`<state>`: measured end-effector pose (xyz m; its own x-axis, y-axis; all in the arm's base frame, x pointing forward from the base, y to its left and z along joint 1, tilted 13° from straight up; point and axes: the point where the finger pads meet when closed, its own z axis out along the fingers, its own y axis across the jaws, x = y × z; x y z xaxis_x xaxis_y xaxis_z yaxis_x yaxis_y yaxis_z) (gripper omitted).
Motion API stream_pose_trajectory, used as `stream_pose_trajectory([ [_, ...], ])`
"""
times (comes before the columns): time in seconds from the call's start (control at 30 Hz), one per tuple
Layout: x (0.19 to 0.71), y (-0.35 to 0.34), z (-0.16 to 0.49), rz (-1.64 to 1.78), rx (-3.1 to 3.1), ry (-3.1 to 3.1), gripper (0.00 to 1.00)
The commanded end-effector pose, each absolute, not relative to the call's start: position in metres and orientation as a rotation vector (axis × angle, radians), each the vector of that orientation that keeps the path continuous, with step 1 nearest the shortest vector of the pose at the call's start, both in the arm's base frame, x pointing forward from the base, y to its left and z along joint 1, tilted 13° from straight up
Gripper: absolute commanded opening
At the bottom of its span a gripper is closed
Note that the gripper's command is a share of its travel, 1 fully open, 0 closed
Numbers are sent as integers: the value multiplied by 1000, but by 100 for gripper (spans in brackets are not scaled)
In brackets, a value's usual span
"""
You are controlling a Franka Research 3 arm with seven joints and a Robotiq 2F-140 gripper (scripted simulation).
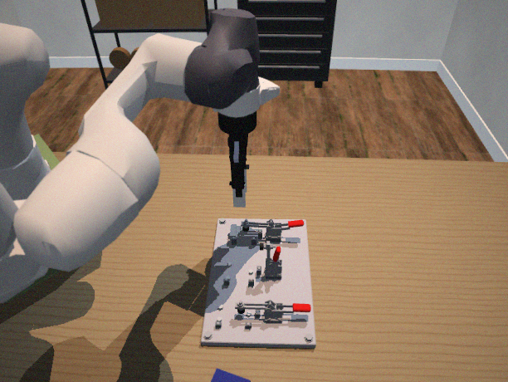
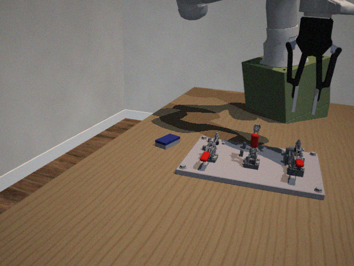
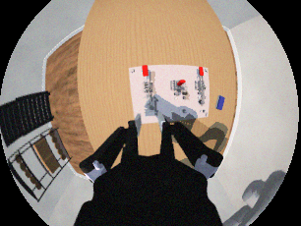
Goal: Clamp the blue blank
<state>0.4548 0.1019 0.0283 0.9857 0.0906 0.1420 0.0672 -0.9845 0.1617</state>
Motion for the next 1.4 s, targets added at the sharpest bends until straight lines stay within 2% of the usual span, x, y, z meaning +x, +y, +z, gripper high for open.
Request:
stream_pose_trajectory([
  [0.0,463,101,10,243,2980,129,28],
  [0.37,474,101,4,243,2980,129,28],
  [0.8,582,112,21,243,2980,129,28],
  [1.37,591,109,0,243,2980,129,28],
])
